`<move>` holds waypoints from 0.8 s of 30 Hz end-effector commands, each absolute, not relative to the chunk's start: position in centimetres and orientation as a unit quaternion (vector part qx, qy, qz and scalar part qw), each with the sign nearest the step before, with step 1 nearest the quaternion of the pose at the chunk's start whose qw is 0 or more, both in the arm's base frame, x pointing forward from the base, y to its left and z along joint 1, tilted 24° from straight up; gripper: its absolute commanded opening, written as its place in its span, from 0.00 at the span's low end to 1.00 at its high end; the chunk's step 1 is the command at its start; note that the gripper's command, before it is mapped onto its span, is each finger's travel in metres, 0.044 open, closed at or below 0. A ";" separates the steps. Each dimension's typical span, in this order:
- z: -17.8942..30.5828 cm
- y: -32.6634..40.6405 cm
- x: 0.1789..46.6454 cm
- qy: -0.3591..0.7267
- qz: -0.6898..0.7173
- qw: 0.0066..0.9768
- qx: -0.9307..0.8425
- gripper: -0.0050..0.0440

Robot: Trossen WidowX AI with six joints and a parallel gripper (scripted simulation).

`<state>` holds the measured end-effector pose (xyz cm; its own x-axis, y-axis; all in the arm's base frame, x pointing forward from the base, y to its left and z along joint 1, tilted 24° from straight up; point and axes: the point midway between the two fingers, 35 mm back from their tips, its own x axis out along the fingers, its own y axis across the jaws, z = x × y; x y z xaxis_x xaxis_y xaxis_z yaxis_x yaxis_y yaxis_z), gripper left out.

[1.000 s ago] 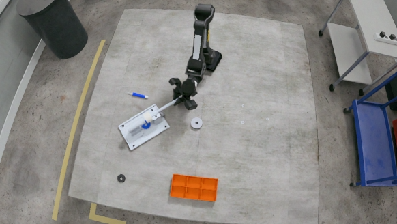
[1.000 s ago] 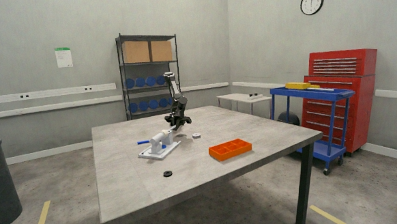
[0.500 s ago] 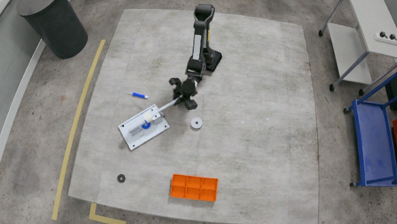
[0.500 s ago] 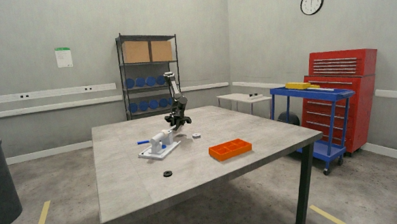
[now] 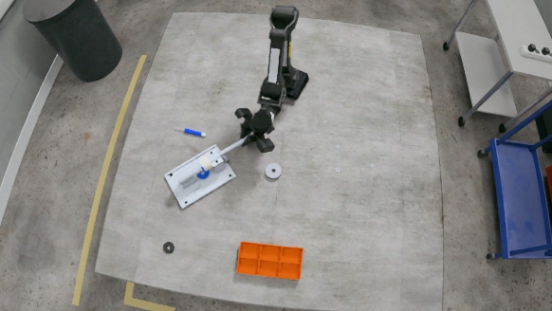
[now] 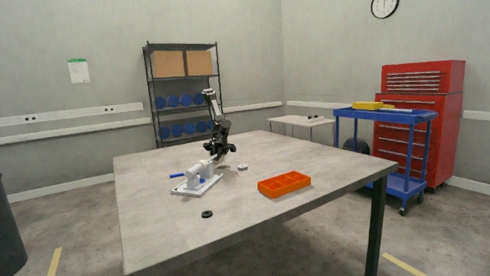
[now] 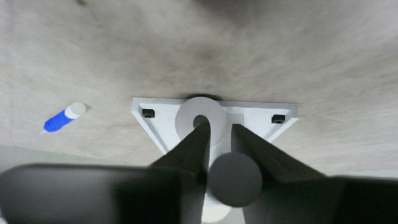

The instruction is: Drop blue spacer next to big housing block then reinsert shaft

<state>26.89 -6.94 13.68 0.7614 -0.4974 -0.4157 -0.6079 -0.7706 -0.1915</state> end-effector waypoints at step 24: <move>15.3 -7.1 27.3 0.299 0.152 0.166 -0.927 0.00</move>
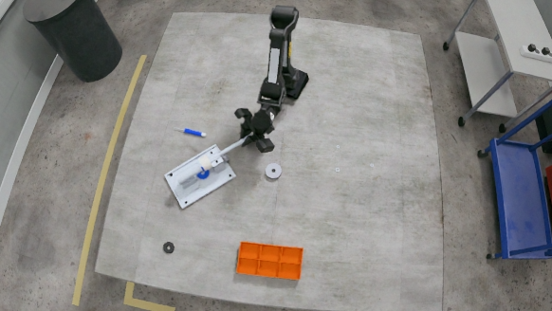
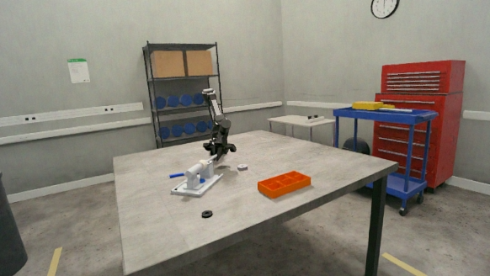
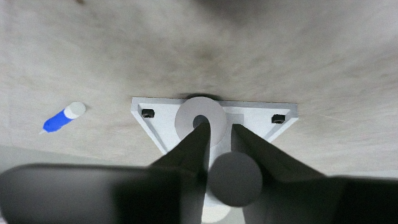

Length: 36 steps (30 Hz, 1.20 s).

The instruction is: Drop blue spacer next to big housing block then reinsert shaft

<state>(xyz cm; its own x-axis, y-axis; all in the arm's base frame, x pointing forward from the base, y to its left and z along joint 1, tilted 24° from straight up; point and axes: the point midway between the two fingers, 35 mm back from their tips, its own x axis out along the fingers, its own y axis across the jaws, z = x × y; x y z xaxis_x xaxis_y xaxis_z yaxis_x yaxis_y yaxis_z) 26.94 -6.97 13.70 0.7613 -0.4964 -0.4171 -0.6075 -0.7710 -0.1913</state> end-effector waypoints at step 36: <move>15.2 -7.5 27.8 0.300 0.157 0.165 -0.926 0.00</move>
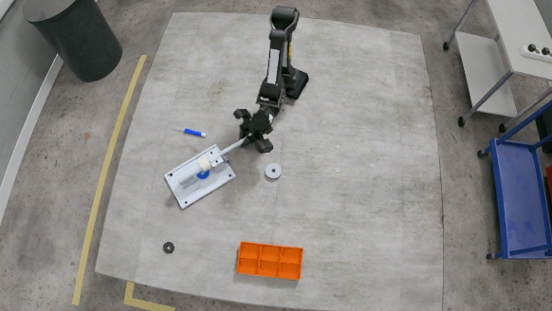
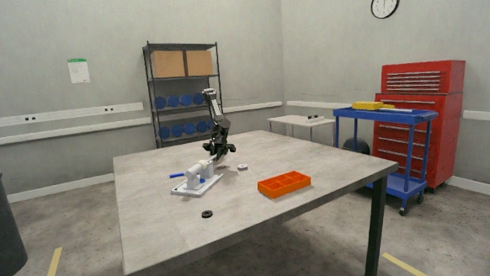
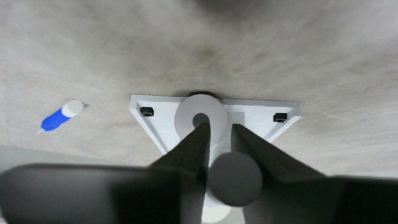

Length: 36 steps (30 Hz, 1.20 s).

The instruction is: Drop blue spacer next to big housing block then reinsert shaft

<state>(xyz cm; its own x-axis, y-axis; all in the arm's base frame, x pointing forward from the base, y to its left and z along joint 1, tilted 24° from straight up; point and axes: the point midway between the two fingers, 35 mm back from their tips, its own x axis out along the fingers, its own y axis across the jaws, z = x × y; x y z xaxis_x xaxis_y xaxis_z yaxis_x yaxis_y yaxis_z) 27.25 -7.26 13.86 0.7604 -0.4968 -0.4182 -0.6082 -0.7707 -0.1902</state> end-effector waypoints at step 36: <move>15.6 -8.1 28.4 0.298 0.156 0.164 -0.927 0.00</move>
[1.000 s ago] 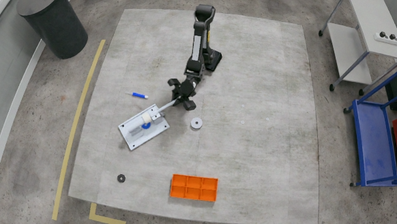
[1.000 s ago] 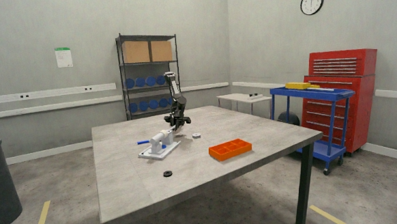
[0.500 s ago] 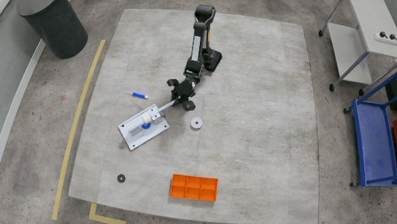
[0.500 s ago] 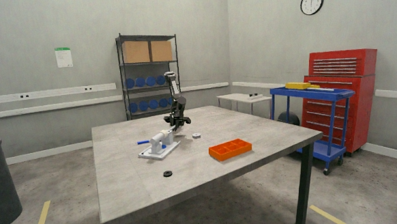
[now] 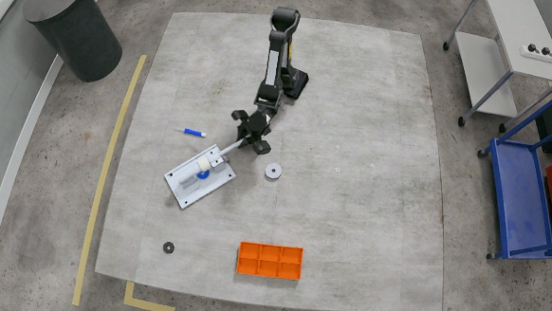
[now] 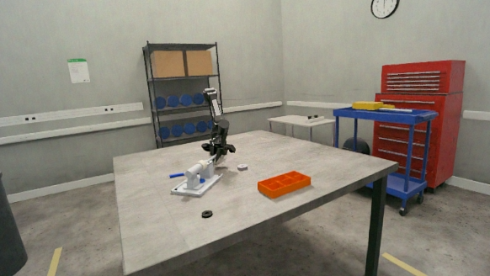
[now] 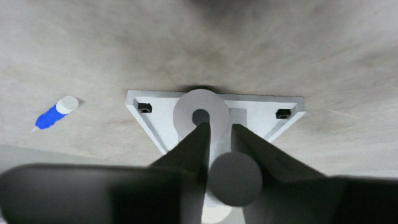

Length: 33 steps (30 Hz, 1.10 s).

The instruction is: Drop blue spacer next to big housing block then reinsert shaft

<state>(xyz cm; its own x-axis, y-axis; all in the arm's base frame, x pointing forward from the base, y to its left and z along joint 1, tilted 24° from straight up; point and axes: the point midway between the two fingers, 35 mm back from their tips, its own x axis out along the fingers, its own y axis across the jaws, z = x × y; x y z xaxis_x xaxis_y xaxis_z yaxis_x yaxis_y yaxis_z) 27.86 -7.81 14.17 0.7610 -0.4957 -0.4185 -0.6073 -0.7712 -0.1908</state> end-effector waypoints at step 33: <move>15.9 -8.6 28.9 0.298 0.156 0.164 -0.927 0.00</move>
